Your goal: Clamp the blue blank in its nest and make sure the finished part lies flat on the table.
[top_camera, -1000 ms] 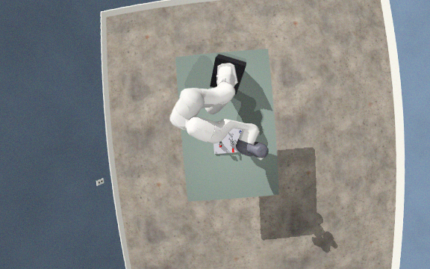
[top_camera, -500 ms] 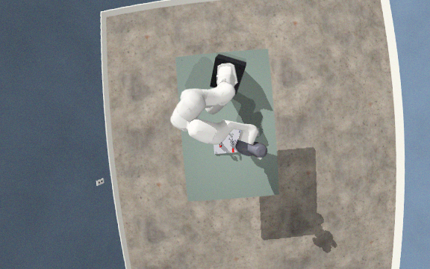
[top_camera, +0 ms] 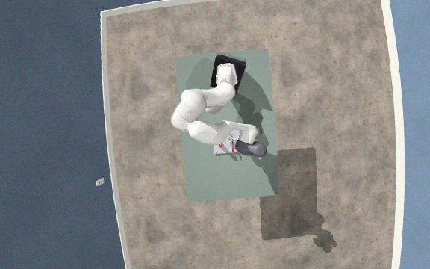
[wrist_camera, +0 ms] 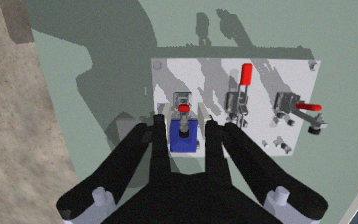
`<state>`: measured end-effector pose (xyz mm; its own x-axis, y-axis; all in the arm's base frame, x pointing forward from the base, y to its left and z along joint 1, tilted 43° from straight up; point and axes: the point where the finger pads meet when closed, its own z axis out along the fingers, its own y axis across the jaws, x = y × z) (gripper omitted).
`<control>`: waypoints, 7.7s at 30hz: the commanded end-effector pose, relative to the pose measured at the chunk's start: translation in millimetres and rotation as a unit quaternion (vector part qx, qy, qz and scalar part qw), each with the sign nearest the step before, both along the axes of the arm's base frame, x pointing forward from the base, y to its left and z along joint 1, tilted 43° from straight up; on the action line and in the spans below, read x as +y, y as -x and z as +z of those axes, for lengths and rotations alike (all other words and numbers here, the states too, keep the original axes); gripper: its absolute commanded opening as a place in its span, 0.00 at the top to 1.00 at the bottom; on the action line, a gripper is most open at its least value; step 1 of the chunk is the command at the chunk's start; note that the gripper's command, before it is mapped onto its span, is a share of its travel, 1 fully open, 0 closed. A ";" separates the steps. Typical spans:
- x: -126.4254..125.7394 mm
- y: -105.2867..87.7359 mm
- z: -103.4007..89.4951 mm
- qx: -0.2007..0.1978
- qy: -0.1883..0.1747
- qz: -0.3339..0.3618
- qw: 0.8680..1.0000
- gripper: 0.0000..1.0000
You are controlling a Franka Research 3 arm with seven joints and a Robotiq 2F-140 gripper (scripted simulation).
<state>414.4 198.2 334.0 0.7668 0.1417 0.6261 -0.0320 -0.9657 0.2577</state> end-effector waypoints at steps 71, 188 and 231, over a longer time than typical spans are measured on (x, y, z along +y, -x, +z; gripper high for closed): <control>-5.9 -19.5 -23.0 -0.001 -0.001 -0.001 1.000 1.00; -5.6 -76.0 -14.2 -0.001 -0.001 -0.001 1.000 1.00; -6.6 -81.9 -17.0 -0.001 -0.001 -0.001 1.000 1.00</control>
